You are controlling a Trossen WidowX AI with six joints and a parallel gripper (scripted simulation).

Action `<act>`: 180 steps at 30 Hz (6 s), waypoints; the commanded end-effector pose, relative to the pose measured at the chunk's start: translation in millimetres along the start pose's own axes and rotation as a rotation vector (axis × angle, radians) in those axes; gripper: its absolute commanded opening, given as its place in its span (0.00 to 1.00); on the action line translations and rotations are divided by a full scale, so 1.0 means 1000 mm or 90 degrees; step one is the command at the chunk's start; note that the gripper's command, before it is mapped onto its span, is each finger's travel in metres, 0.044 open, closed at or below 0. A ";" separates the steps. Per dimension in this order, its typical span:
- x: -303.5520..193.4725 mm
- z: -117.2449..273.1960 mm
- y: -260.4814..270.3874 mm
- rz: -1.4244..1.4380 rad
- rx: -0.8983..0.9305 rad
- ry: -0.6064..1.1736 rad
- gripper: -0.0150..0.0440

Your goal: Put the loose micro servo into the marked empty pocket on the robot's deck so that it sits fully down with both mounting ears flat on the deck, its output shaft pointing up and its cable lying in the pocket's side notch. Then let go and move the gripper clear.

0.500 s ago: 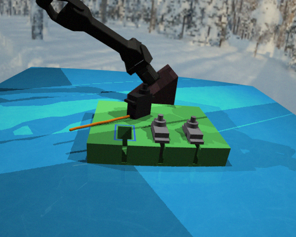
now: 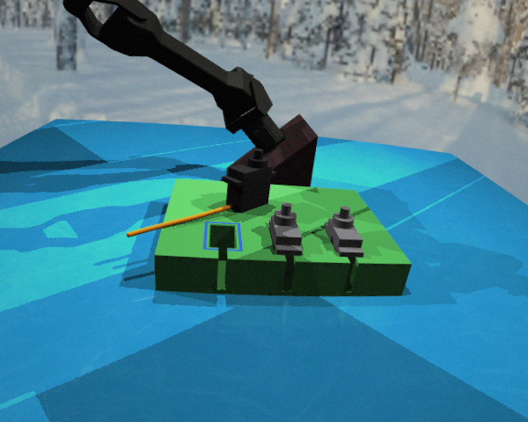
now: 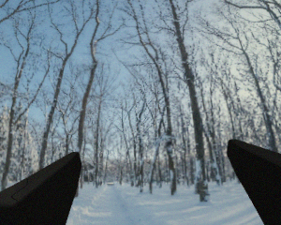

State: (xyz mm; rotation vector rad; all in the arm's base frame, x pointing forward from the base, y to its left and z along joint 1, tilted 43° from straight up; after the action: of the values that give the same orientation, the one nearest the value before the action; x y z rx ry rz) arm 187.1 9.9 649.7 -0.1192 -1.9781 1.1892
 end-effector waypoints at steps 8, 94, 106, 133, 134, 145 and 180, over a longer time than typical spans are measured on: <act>0.030 0.015 0.000 0.169 -0.054 0.011 1.00; 0.177 -0.052 0.185 1.638 -0.090 0.218 1.00; 0.156 -0.084 0.223 1.829 0.013 0.192 1.00; 0.041 -0.151 0.316 2.232 0.464 -0.107 1.00; 0.035 -0.153 0.319 2.242 0.486 -0.128 1.00; -0.035 -0.161 0.350 2.296 0.748 -0.415 1.00; -0.249 -0.073 0.393 1.543 1.272 -1.695 1.00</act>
State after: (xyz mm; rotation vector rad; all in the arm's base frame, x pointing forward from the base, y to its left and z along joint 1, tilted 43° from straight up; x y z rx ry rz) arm 283.4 182.7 232.0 -0.0052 -0.8165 -0.7651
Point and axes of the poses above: the point midway between the two fingers, 35 mm back from their tips, its own z axis back along the fingers, its own y axis across the jaws, x = y × z, the point moved 5 cm from there along z, back along the fingers, and after that the axes turned 9 degrees about z, right-handed, at the moved point
